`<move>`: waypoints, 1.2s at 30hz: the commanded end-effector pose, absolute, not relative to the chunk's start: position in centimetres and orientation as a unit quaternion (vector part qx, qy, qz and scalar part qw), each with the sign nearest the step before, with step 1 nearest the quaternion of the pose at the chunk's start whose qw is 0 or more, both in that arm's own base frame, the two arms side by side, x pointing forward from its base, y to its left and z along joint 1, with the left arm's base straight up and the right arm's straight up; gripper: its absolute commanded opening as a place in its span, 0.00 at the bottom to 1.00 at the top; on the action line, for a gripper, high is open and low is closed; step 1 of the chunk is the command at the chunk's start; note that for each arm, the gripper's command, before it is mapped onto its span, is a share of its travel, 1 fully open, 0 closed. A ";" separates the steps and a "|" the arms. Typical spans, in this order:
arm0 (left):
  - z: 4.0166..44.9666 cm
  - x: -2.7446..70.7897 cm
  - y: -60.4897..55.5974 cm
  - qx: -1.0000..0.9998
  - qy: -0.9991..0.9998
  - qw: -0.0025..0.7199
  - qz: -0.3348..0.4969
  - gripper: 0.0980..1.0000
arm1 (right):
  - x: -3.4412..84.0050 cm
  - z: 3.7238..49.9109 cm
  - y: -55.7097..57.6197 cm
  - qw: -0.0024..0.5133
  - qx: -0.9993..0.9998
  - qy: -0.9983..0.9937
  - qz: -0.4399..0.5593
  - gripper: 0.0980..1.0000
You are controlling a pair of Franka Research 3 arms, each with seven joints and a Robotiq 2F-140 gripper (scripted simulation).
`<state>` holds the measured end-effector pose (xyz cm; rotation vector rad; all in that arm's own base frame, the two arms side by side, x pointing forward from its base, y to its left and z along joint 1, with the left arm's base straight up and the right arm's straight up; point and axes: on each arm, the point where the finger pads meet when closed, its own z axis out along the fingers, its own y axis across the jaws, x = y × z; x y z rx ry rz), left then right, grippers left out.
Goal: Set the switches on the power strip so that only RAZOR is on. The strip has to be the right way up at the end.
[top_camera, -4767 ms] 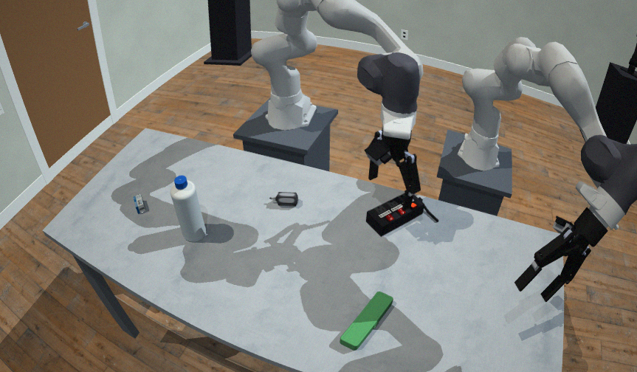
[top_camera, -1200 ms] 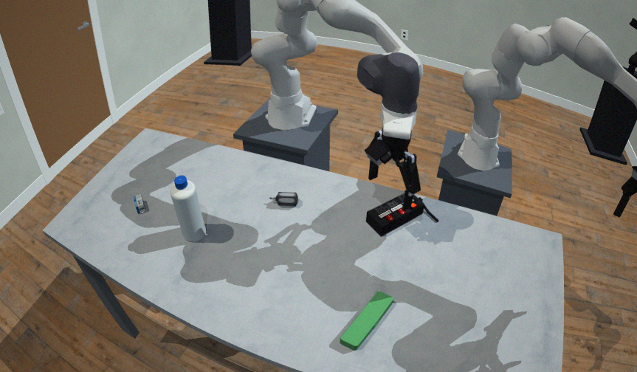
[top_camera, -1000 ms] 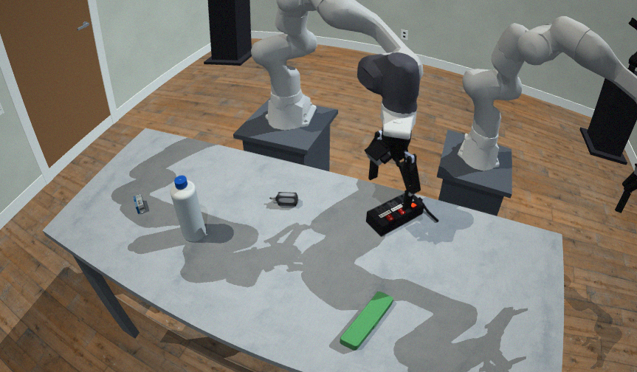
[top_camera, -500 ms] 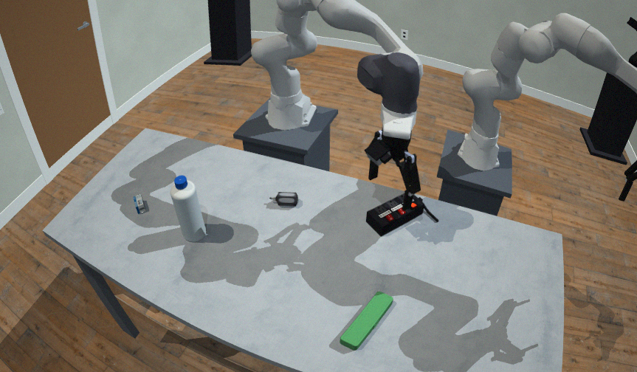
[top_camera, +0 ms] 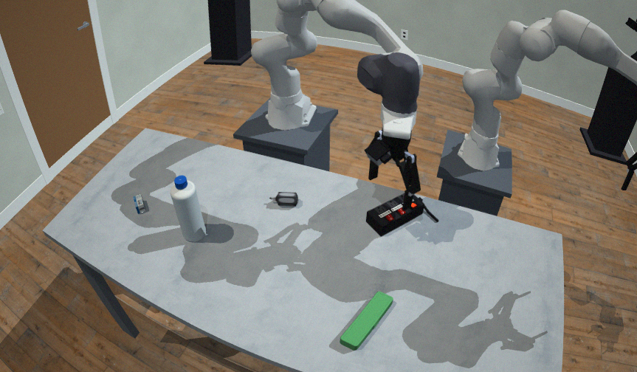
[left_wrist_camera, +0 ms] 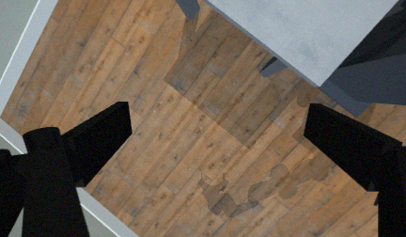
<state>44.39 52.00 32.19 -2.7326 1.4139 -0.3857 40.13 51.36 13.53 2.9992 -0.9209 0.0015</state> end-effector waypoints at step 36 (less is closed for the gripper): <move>34.7 32.5 56.1 -0.971 0.224 0.004 -0.085 1.00 | 40.1 13.6 51.5 0.000 0.955 -0.296 0.000 1.00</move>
